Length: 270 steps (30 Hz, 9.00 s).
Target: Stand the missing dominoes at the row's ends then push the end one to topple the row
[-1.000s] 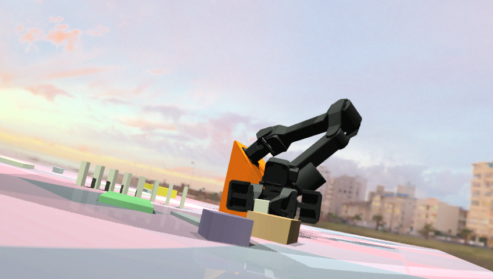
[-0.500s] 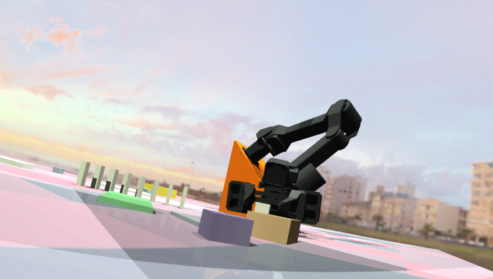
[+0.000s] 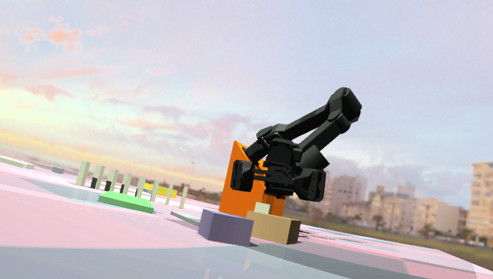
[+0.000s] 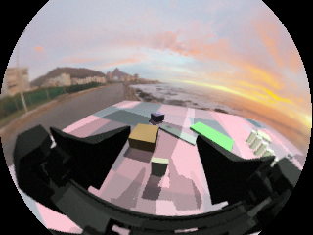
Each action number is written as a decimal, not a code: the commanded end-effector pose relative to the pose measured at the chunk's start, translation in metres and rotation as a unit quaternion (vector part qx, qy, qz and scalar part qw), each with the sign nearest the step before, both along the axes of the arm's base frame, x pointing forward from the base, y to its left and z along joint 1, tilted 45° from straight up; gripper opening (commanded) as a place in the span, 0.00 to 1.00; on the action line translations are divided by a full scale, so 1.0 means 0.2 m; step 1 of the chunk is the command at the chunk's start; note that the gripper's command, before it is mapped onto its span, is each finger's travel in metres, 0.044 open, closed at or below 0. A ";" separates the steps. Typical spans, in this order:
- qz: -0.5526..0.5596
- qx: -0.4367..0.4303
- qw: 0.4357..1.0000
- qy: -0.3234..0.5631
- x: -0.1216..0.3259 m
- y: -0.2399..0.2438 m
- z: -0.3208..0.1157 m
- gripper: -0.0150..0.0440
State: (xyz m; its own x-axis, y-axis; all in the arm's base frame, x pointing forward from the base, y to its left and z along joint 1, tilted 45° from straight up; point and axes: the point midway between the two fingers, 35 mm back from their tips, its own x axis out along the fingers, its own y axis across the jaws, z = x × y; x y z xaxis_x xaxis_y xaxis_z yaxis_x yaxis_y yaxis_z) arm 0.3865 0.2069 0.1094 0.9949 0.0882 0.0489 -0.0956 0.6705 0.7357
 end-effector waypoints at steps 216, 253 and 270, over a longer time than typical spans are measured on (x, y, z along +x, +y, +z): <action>0.149 0.318 0.638 0.686 -0.39 -0.53 -0.21 1.00; 0.124 0.371 0.604 0.694 -0.49 0.08 -0.37 1.00; 0.124 0.371 0.604 0.694 -0.49 0.09 -0.38 0.60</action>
State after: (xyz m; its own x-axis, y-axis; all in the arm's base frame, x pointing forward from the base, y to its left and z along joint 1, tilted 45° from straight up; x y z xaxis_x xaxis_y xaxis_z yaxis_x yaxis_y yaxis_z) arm 0.2887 0.2252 0.0339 0.0804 0.7131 -0.6965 0.9272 0.2029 0.3148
